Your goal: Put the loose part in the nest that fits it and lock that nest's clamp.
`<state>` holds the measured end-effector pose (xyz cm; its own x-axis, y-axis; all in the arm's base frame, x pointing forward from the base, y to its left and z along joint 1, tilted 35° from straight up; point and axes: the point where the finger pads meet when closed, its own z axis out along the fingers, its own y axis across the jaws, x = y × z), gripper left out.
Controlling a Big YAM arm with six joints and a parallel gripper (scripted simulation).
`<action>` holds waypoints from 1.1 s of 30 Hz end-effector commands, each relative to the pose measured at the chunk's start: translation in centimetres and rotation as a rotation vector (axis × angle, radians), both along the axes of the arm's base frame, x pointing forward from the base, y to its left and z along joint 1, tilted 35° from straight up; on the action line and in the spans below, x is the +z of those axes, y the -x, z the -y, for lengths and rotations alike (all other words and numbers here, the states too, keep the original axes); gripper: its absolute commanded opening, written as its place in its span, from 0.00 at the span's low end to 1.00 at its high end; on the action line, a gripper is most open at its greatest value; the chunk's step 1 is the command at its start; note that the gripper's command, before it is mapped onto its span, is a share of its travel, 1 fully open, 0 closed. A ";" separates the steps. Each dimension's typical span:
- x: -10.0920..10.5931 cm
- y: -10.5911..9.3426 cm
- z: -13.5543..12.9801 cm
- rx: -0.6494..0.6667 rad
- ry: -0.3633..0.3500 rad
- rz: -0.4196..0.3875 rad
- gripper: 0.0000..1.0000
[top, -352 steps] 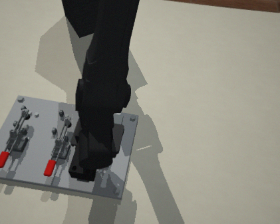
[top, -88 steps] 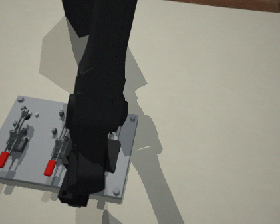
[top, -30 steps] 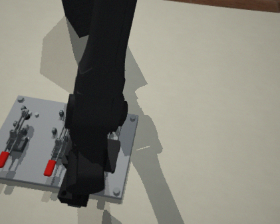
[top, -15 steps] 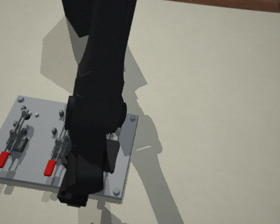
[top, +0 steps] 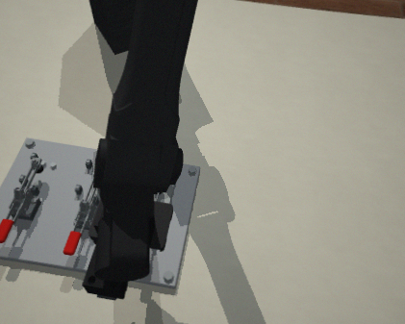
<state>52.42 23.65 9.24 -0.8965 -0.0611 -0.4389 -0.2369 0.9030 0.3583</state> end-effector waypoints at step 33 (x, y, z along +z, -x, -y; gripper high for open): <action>0.3 -2.4 -1.3 -0.003 -0.016 0.039 0.00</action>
